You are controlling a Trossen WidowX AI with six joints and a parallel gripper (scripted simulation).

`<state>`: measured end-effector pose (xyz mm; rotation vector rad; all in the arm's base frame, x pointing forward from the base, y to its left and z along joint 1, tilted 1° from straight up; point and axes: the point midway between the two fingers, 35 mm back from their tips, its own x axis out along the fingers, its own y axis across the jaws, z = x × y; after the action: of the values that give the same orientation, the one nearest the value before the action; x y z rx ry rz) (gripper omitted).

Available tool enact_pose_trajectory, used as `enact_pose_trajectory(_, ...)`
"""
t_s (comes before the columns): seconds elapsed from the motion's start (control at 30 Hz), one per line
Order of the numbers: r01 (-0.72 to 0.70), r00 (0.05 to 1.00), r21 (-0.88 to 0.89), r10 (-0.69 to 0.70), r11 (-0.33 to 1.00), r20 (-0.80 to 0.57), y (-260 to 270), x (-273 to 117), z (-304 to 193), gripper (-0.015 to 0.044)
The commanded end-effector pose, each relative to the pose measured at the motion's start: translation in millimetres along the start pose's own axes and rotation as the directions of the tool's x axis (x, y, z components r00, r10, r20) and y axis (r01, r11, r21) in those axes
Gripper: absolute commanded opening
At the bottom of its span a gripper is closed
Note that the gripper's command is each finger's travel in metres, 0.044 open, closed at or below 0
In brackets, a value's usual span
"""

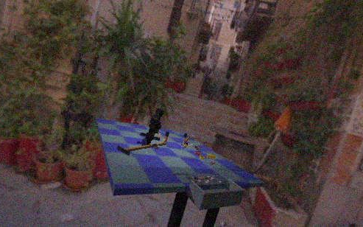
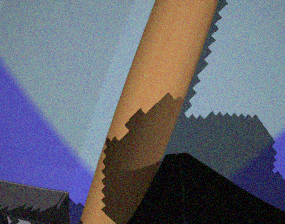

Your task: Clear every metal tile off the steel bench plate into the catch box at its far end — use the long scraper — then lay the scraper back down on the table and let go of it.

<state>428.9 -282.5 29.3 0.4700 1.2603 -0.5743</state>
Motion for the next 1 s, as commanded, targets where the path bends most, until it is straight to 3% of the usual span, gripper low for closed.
enact_pose_trajectory(0.0, 0.0, 1.0, -0.002, 0.0, 1.0, -0.011, 6.0, 5.1, -0.7, 0.0)
enact_pose_trajectory(0.97, -0.003, 1.0, -0.001, 0.002, 1.0, -0.009, 32.3, 8.2, 10.2, 0.0)
